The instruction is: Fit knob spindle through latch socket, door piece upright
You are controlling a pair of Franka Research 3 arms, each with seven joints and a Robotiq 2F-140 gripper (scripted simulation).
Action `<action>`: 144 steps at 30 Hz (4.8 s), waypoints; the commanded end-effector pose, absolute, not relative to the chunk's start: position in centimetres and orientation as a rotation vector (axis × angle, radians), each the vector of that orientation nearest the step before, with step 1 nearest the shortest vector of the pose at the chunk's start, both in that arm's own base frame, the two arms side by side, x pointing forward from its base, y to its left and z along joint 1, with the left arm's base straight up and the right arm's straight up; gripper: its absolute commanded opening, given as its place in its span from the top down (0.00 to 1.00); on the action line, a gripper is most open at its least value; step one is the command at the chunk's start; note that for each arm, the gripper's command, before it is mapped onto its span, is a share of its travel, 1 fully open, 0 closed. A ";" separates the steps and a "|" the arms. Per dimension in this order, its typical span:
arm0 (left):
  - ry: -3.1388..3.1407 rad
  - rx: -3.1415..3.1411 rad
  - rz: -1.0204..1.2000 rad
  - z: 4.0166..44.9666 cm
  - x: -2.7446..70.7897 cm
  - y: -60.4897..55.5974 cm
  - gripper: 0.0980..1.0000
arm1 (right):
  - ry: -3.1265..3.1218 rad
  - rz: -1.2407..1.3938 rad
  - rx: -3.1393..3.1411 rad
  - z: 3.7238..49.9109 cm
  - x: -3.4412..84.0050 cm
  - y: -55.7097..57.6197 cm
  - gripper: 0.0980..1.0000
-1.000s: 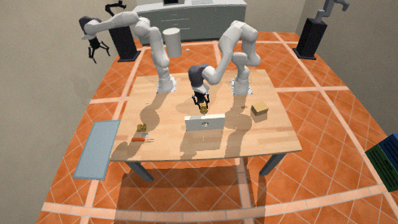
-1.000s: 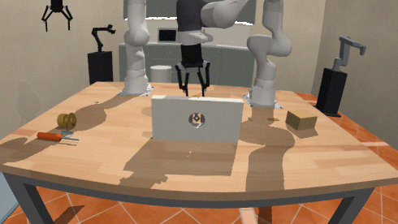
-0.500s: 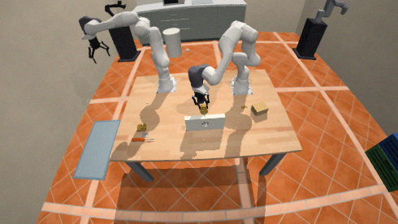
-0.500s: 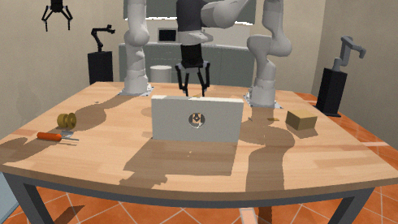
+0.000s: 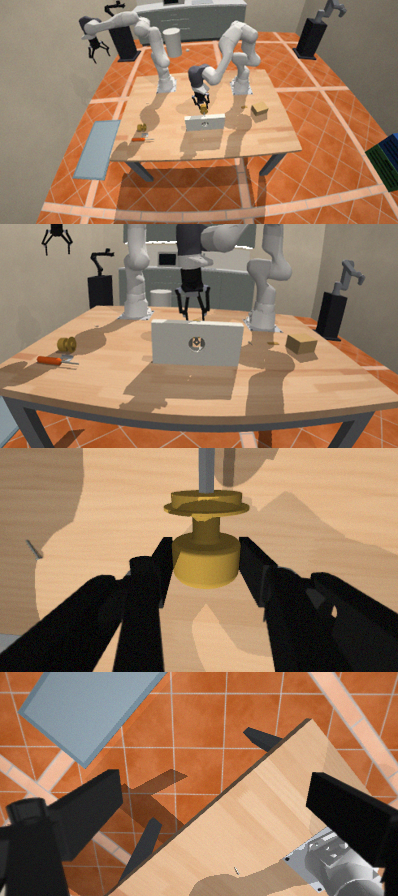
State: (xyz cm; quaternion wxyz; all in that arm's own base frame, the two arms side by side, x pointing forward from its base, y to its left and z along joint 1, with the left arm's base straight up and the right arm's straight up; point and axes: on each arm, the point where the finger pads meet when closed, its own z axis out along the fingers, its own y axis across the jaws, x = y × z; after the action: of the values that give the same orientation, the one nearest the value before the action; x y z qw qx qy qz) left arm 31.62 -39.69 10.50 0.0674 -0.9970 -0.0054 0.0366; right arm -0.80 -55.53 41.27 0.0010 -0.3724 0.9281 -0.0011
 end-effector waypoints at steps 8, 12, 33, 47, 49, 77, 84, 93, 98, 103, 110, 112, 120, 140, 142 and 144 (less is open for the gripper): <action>-0.009 -3.007 0.103 10.7 32.4 -39.7 0.64 | 2.913 0.000 -1.176 41.3 -1.0 -55.4 0.00; -0.009 -3.007 0.103 10.7 32.4 -39.7 0.64 | 2.913 0.000 -1.176 41.3 -1.0 -55.4 0.00; -0.009 -3.007 0.103 10.7 32.8 -39.7 0.64 | 2.913 0.000 -1.176 41.3 -1.0 -55.4 0.00; -0.009 -3.007 0.103 10.7 32.9 -39.7 0.64 | 2.913 0.000 -1.176 41.3 -1.0 -55.4 0.00; -0.009 -3.007 0.103 10.7 32.9 -39.7 0.64 | 2.913 0.000 -1.176 41.3 -1.0 -55.4 0.00; -0.010 -3.007 0.103 10.7 33.1 -39.7 0.64 | 2.913 0.000 -1.176 41.3 -1.0 -55.4 0.00; -0.010 -3.007 0.103 10.7 33.1 -39.7 0.64 | 2.913 0.000 -1.176 41.3 -1.0 -55.4 0.00; -0.010 -3.007 0.103 10.7 33.2 -39.7 0.64 | 2.913 0.000 -1.176 41.3 -1.0 -55.4 0.00; -0.010 -3.007 0.103 10.7 33.2 -39.7 0.64 | 2.913 0.000 -1.176 41.3 -1.0 -55.4 0.00; -0.010 -3.007 0.103 10.7 33.2 -39.7 0.64 | 2.913 0.000 -1.176 41.3 -1.0 -55.4 0.00; -0.010 -3.007 0.103 10.7 33.3 -39.7 0.64 | 2.913 0.000 -1.176 41.3 -1.0 -55.4 0.00; -0.010 -3.007 0.103 10.7 33.3 -39.7 0.64 | 2.913 0.000 -1.176 41.3 -1.0 -55.4 0.00; -0.010 -3.007 0.103 10.7 33.3 -39.7 0.64 | 2.913 0.000 -1.176 41.3 -1.0 -55.4 0.00; -0.010 -3.007 0.103 10.7 33.5 -39.7 0.64 | 2.913 0.000 -1.176 41.3 -1.0 -55.4 0.00; -0.010 -3.007 0.103 10.7 33.5 -39.7 0.64 | 2.913 0.000 -1.176 41.3 -1.0 -55.4 0.00; -0.010 -3.007 0.103 10.7 33.5 -39.7 0.64 | 2.913 0.000 -1.176 41.3 -1.0 -55.4 0.00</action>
State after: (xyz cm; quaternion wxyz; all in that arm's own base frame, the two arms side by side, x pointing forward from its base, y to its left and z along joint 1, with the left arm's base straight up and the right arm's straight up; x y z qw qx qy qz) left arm 33.17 -39.65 10.50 0.0674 -0.9970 -0.0060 0.0365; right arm -0.80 -55.53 41.27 0.0010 -0.3724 0.9281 -0.0011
